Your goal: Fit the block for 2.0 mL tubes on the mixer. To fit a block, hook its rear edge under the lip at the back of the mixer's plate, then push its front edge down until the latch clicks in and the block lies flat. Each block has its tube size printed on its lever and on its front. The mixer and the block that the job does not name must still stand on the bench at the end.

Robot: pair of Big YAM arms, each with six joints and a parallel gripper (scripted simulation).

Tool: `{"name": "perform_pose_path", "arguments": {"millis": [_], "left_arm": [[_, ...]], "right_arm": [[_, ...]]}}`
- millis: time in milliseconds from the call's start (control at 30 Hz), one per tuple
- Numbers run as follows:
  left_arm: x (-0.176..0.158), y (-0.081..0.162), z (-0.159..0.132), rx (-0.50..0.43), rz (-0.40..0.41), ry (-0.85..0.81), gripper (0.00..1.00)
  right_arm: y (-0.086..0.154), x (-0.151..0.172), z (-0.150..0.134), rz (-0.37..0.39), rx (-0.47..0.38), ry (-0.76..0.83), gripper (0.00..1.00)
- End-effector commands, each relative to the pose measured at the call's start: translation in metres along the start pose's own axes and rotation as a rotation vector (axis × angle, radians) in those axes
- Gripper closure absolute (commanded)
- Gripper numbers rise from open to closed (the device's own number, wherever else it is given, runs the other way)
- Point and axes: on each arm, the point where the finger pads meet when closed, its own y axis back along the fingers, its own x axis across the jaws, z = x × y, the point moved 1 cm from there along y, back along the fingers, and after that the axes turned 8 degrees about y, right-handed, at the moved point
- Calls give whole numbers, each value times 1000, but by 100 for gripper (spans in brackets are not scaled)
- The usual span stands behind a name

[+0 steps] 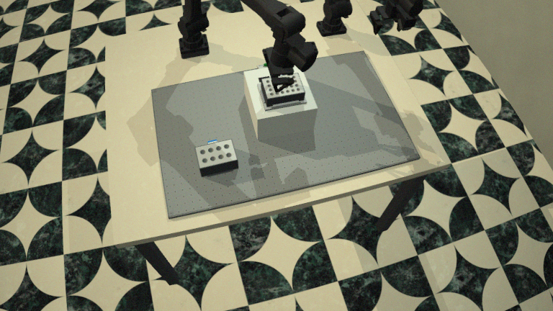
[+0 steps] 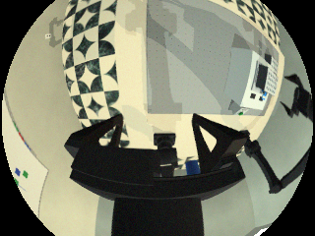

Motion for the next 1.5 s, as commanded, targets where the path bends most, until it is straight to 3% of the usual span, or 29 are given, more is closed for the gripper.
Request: {"name": "perform_pose_path", "arguments": {"millis": [0, 233, 400, 433, 733, 967, 1233, 1467], "left_arm": [[-3, 28, 18, -79, -1, -14, 0], [-3, 17, 13, -52, -1, -14, 0], [-2, 12, 11, -39, -1, -14, 0], [-2, 11, 10, -35, -1, -14, 0], [-2, -4, 3, 2, 0, -13, 0], [-2, -6, 2, 8, 0, -13, 0], [-2, 4, 8, -17, -1, -13, 0], [-3, 11, 12, -36, -1, -14, 0]], "right_arm": [[2, -3, 5, -14, -5, 17, 0], [-1, 5, 2, 21, 8, 18, 0], [3, -1, 4, -5, -1, 16, 0], [3, 2, 7, -8, -8, -14, 100], [10, 17, 16, -42, -36, -231, 100], [13, 13, 6, -46, -51, -355, 100], [-10, 20, 22, -12, -46, -500, 100], [0, 16, 15, -22, -68, -602, 100]]}}
